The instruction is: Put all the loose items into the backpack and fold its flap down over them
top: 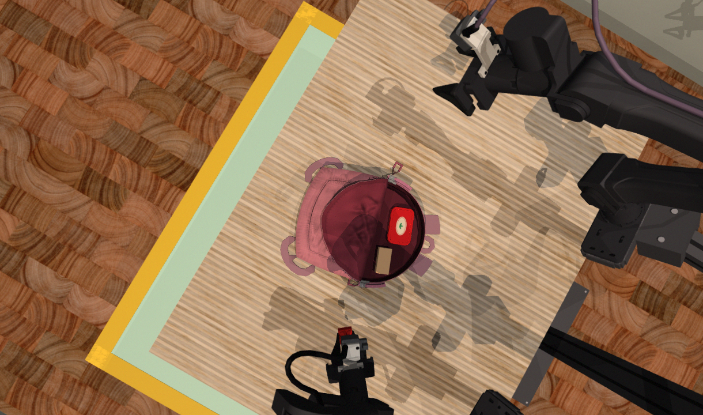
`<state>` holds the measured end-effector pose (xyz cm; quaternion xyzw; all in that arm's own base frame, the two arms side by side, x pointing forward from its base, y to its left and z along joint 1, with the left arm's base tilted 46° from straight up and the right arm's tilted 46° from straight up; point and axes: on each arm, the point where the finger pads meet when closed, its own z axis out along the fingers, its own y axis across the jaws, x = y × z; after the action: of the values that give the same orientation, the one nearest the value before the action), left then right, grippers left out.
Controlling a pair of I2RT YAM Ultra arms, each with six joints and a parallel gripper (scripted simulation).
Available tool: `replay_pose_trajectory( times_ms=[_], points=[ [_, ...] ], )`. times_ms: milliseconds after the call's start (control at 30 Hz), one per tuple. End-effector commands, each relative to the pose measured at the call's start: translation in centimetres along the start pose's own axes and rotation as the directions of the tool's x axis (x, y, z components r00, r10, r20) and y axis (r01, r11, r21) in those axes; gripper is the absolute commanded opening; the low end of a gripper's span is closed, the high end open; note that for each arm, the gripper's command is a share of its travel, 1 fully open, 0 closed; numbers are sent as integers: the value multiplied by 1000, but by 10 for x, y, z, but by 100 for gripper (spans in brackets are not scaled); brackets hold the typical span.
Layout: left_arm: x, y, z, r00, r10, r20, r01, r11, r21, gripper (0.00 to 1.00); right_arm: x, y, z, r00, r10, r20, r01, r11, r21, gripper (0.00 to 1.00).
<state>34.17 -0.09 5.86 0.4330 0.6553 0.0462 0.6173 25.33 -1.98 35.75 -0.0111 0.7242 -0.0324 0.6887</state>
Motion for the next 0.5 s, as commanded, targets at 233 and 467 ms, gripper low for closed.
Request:
replay_pose_trajectory(
  times_ms=[233,467],
  points=[
    [-46,-41,48,982,189,-20,-185,974,130,25,-24,-2,-5,999,-11,52,11,1000,7,90],
    [-90,-85,85,947,320,14,-314,917,248,25,-24,-2,-5,999,-11,52,11,1000,7,90]
  ],
)
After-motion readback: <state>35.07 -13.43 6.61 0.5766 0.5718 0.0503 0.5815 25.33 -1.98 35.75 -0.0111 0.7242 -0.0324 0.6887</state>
